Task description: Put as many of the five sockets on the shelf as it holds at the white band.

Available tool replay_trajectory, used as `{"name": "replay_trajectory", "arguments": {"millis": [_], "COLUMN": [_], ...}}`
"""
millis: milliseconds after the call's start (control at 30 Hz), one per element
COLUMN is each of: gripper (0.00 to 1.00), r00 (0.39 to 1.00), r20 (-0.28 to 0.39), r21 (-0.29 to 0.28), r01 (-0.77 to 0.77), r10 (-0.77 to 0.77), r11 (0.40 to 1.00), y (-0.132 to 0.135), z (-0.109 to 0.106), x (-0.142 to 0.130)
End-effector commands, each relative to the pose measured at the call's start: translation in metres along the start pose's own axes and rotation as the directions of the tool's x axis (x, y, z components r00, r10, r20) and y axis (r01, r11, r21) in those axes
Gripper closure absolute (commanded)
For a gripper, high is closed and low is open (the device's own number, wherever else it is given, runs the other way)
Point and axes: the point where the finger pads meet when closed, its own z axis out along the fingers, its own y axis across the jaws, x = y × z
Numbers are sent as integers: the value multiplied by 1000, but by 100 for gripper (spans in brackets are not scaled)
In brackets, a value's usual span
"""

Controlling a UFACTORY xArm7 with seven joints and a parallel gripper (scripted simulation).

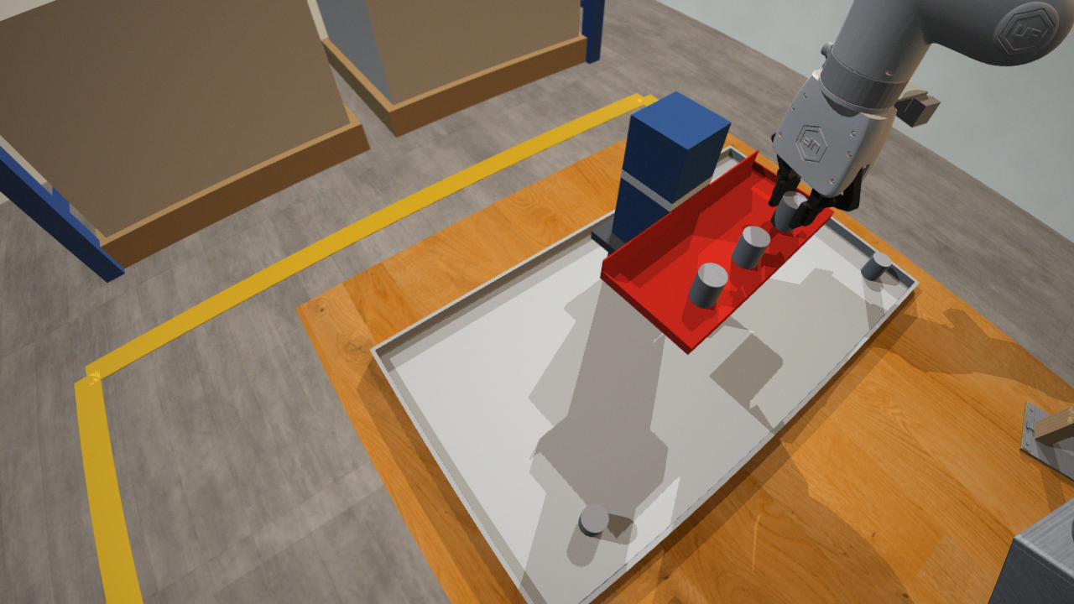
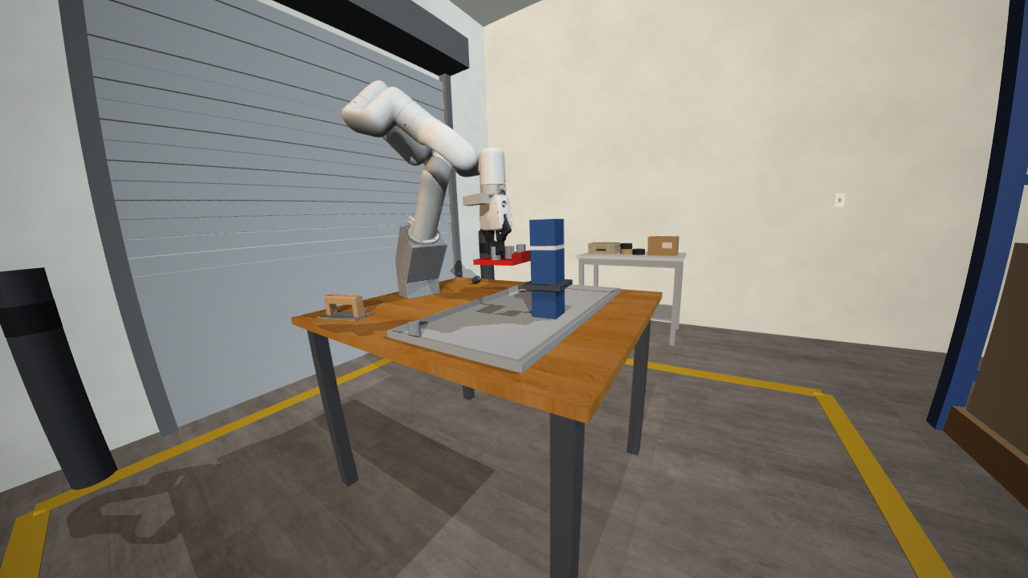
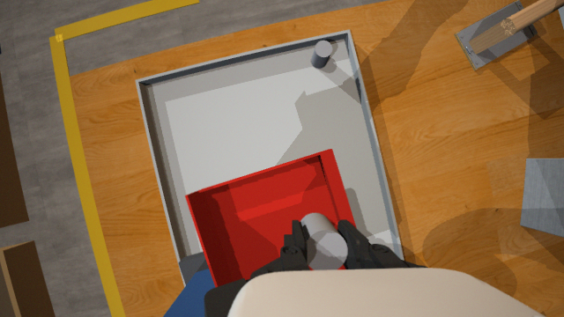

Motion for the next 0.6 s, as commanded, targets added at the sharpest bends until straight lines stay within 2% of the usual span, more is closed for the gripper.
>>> {"name": "replay_trajectory", "arguments": {"millis": [0, 567], "gripper": [100, 100], "r00": [1000, 1000], "r20": [0, 0], "r21": [3, 3], "r01": [0, 0], "r10": [0, 0], "r11": [1000, 1000], "y": [-1, -1], "z": [0, 2], "x": [0, 0]}}
